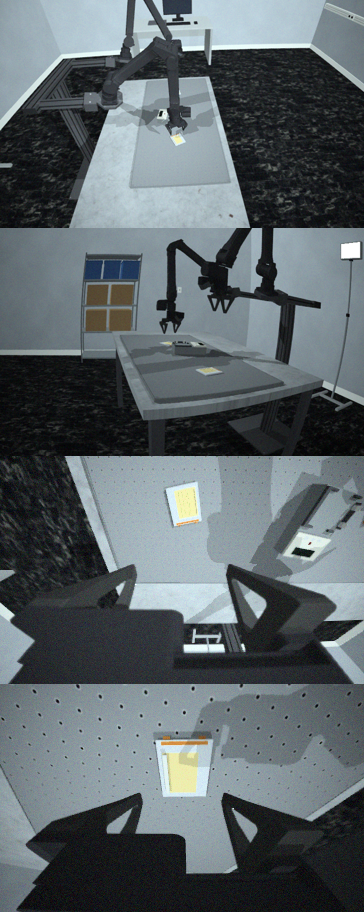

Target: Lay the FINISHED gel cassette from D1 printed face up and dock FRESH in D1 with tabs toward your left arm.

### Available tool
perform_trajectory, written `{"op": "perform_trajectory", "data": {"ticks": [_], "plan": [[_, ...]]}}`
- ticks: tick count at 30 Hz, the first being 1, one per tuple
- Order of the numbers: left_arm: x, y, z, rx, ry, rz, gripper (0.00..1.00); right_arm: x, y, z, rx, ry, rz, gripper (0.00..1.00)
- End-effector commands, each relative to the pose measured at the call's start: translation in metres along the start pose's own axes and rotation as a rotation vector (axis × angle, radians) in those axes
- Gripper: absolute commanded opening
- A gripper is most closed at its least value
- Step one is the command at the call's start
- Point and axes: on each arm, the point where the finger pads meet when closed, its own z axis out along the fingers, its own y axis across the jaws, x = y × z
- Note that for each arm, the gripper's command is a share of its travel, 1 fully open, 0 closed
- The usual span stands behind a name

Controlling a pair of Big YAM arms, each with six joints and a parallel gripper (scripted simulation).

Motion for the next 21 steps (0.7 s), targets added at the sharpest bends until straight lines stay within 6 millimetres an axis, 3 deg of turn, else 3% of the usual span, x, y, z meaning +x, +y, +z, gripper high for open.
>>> {"op": "perform_trajectory", "data": {"ticks": [1,21], "plan": [[-0.0021,-0.0032,-0.0077,-0.002,-0.011,0.003,1.0,-0.0003,-0.0008,0.006,0.003,-0.001,-0.013,0.98],[-0.0021,-0.0032,-0.0077,-0.002,-0.011,0.003,1.0,-0.0018,0.0011,0.0142,-0.001,-0.004,-0.021,0.98]]}}
